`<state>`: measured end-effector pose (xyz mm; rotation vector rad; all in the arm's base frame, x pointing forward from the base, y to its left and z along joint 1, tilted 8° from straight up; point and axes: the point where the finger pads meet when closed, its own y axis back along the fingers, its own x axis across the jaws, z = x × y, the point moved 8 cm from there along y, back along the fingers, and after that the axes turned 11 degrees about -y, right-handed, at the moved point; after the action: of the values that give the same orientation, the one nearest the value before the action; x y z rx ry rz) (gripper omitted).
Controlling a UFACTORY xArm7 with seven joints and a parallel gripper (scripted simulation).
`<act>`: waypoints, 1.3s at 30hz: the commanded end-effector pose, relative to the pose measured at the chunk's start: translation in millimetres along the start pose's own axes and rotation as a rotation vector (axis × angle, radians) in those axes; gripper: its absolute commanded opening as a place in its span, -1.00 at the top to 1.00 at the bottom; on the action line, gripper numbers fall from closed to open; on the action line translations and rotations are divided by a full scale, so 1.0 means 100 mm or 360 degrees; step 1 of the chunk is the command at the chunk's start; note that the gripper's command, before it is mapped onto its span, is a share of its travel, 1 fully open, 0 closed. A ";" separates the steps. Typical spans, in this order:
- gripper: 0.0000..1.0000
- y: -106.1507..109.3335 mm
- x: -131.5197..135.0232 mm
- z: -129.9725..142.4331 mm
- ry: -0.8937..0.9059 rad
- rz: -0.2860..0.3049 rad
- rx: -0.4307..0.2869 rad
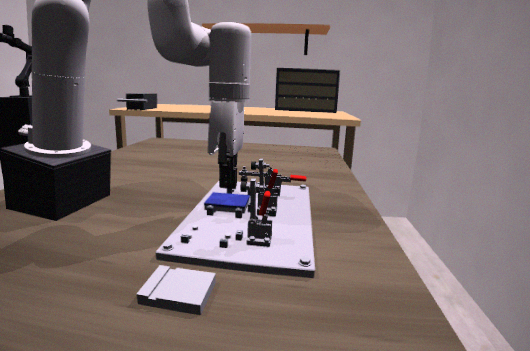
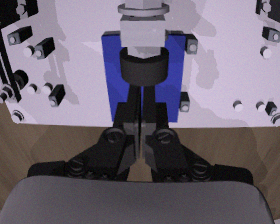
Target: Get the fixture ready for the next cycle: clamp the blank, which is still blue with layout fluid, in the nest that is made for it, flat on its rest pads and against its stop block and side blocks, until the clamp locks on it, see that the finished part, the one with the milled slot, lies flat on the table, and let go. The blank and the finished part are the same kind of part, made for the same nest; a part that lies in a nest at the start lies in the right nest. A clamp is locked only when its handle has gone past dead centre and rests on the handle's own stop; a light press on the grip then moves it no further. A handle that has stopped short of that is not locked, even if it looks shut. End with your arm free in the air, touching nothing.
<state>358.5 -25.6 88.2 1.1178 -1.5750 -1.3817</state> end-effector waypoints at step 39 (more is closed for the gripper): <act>1.00 0.00 0.15 0.74 0.0000 -0.0003 0.0005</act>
<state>283.4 -14.5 77.7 1.1191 -1.5752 -1.3815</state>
